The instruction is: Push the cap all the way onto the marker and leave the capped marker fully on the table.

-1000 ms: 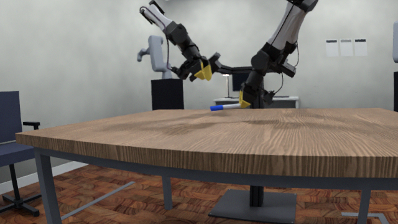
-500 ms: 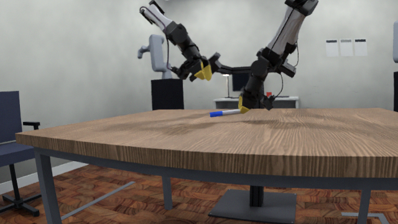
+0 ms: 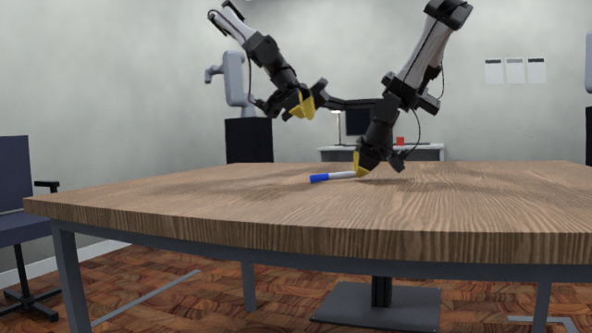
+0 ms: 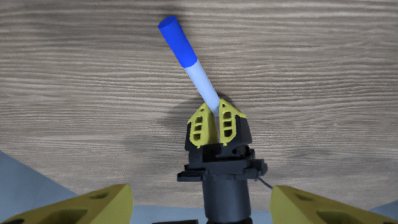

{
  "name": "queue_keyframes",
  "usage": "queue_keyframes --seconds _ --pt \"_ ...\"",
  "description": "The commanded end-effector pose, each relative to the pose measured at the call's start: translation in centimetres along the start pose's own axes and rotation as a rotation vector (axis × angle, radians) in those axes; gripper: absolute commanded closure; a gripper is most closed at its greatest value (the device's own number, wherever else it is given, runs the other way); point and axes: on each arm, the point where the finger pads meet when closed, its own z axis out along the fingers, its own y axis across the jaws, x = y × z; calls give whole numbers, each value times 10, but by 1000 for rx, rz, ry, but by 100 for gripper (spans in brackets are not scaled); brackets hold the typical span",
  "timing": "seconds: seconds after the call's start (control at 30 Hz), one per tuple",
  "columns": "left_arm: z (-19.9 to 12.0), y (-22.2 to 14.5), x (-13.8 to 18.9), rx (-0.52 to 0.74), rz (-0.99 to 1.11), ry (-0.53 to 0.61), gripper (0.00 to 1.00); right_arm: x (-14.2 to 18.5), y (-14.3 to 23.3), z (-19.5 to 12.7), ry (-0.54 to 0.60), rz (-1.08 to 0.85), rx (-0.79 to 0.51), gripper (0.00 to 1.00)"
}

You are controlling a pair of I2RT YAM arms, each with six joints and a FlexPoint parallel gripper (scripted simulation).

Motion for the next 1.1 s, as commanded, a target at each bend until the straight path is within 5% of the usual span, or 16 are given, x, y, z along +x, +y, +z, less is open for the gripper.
queue_keyframes --seconds 0.0,0.23,0.33,0.63,0.9,1.0,1.07 --pt "3 -3 0 10 6 20 94 3 10 -6 8 8 -20 35" --pt "4 0 -2 17 12 18 94 3 10 -6 8 8 -20 35" --pt "-6 -4 2 27 8 18 66 3 10 -6 8 8 -20 35" --pt "-64 0 1 16 8 15 66 3 10 -6 8 8 -20 35" --pt "-83 1 -2 10 10 9 66 3 10 -6 8 8 -20 35" --pt "-95 6 -3 8 10 7 35 3 10 -6 8 8 -20 35" --pt "-107 7 -3 8 10 7 35 3 10 -6 8 8 -20 35"
